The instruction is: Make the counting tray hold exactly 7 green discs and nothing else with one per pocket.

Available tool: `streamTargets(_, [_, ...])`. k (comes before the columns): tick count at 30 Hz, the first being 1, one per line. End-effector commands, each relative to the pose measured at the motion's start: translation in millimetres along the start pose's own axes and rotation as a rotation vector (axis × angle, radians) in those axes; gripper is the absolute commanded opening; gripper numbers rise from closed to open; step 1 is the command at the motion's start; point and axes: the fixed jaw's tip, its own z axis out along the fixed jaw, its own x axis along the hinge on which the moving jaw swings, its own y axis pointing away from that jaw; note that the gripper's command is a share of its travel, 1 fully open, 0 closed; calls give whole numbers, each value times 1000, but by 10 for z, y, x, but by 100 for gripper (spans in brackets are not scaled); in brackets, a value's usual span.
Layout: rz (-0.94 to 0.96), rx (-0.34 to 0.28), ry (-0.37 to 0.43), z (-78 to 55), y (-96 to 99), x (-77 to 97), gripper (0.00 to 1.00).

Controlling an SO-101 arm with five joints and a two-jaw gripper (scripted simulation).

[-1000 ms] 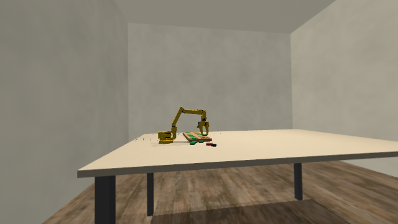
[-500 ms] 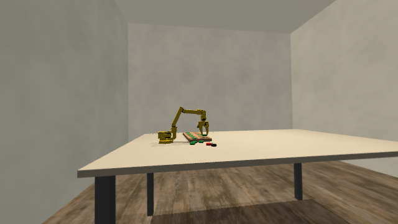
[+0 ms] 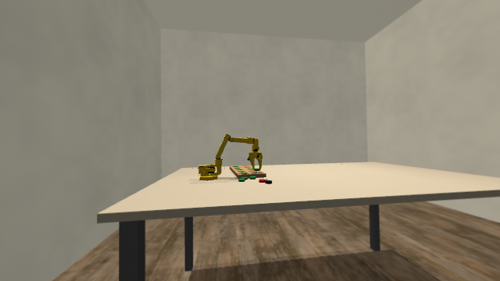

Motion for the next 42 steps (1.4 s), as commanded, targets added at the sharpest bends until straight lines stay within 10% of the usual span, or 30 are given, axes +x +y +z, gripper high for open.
streamTargets(1, [0, 92, 20, -165, -90, 11, 0])
streamTargets(42, [0, 90, 20, -1, -102, 15, 0])
